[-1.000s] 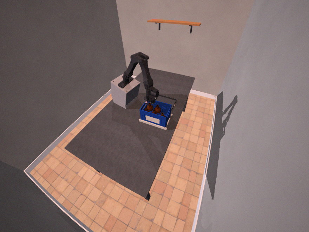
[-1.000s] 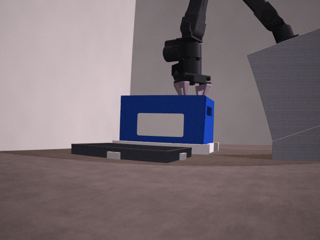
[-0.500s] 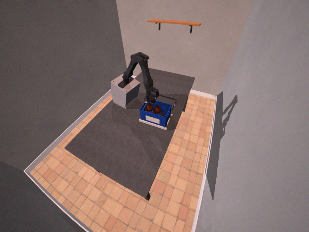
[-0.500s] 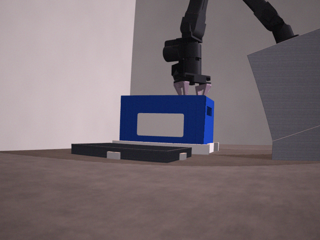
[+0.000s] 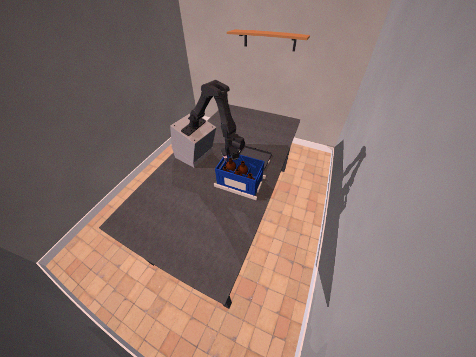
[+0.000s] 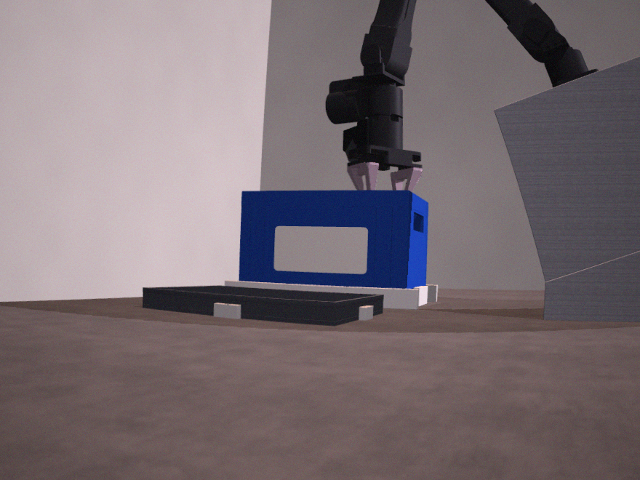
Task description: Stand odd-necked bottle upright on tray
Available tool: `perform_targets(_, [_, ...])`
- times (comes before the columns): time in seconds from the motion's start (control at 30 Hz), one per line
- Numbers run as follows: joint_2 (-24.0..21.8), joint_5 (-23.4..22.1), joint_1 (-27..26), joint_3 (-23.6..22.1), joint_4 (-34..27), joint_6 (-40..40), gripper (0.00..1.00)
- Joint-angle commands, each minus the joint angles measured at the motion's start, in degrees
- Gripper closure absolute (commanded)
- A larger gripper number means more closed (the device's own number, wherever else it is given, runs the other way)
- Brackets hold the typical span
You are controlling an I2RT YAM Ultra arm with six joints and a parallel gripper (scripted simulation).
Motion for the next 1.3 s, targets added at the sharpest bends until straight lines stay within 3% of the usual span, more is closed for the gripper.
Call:
perform_targets(0.0, [-0.22,0.68,-0.11,0.02,1.15,0.21,0.39])
perform_targets(0.23, [-0.22,0.68,-0.11,0.02,1.15,0.21,0.39])
perform_targets(0.27, [-0.22,0.68,-0.11,0.02,1.15,0.21,1.0])
perform_targets(1.27, [-0.21,0.68,-0.11,0.02,1.15,0.13,1.0])
